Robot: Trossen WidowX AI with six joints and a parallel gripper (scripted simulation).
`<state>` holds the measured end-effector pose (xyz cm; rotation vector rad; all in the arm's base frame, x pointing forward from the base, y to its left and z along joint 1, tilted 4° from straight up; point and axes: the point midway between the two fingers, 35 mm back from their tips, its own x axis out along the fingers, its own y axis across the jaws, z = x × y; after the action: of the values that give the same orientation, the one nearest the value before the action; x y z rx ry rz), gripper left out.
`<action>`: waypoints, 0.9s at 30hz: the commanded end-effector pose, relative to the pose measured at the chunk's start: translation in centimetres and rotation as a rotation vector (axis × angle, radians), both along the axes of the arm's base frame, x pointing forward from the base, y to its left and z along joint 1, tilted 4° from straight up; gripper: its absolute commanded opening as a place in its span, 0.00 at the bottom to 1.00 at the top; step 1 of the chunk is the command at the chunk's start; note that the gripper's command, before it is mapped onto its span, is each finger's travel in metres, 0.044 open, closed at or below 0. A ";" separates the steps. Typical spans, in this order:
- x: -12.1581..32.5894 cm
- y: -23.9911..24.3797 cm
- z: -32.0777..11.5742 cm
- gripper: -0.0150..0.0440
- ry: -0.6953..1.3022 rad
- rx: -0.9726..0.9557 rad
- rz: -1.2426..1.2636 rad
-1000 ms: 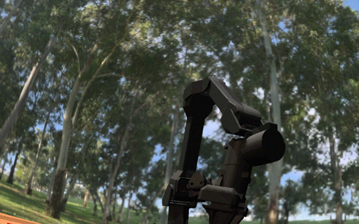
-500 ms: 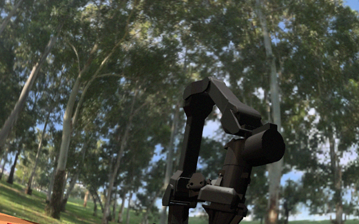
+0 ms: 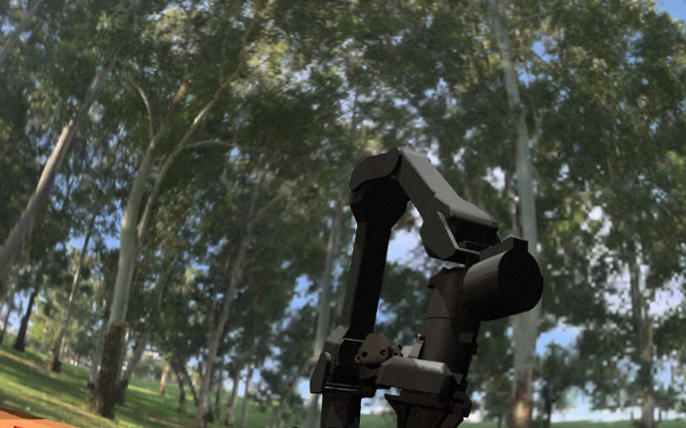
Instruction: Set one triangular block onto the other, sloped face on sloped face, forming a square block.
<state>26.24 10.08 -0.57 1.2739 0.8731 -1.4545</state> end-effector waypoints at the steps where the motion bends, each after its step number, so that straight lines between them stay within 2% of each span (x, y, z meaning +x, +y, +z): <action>1: -0.2 -0.3 -0.4 0.25 0.006 -0.008 0.007; 27: -0.3 -1.1 -1.9 0.25 0.006 -0.010 0.008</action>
<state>26.21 9.32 -2.12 1.2738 0.8717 -1.4526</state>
